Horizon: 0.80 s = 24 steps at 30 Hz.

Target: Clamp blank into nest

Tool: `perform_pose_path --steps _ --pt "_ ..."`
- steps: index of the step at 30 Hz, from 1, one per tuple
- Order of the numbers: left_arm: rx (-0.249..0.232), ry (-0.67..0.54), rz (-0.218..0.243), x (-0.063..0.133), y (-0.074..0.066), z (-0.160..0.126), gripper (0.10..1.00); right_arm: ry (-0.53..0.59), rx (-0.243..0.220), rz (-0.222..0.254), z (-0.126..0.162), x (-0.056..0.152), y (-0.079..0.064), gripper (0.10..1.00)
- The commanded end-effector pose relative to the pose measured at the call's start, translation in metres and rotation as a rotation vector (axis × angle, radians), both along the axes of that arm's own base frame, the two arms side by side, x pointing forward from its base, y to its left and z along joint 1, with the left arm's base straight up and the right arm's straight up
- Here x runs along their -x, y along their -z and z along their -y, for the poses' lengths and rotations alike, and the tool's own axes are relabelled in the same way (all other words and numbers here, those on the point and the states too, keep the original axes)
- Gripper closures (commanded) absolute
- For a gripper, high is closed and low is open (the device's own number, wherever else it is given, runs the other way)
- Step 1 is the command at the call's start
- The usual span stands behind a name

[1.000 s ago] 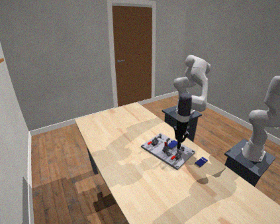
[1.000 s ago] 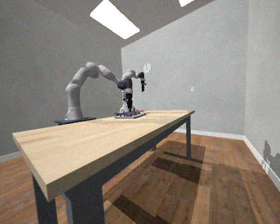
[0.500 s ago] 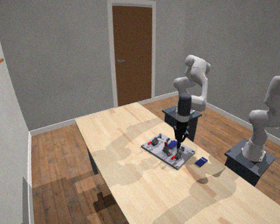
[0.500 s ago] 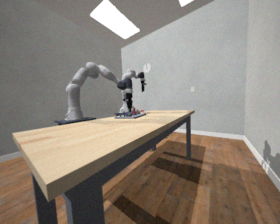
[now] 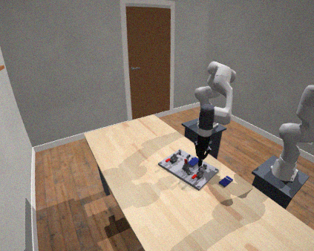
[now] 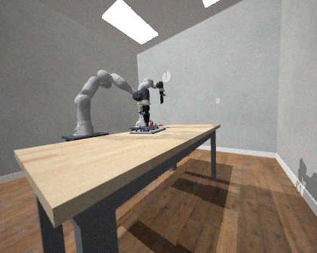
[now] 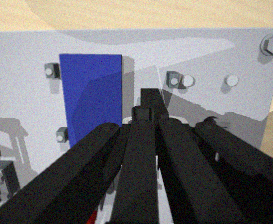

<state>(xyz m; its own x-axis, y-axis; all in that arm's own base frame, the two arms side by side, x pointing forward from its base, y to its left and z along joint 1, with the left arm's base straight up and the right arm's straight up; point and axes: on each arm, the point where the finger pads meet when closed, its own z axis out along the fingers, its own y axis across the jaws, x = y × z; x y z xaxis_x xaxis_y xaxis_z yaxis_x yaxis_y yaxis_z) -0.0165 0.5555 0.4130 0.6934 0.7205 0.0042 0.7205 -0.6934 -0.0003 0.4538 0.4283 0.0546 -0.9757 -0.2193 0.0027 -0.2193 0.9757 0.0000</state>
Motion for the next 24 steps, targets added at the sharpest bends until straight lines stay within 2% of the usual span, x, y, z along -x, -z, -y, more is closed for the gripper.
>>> perform_pose_path --steps 1,24 --pt "0.000 0.000 0.000 0.0000 -0.0001 0.0000 0.098 -0.004 -0.001 0.003 0.0026 -0.0020 -0.0005 0.999" --pt "0.000 0.000 0.000 0.0000 -0.0001 0.0000 0.098 -0.004 -0.001 0.003 0.0053 -0.0027 -0.0005 0.999"
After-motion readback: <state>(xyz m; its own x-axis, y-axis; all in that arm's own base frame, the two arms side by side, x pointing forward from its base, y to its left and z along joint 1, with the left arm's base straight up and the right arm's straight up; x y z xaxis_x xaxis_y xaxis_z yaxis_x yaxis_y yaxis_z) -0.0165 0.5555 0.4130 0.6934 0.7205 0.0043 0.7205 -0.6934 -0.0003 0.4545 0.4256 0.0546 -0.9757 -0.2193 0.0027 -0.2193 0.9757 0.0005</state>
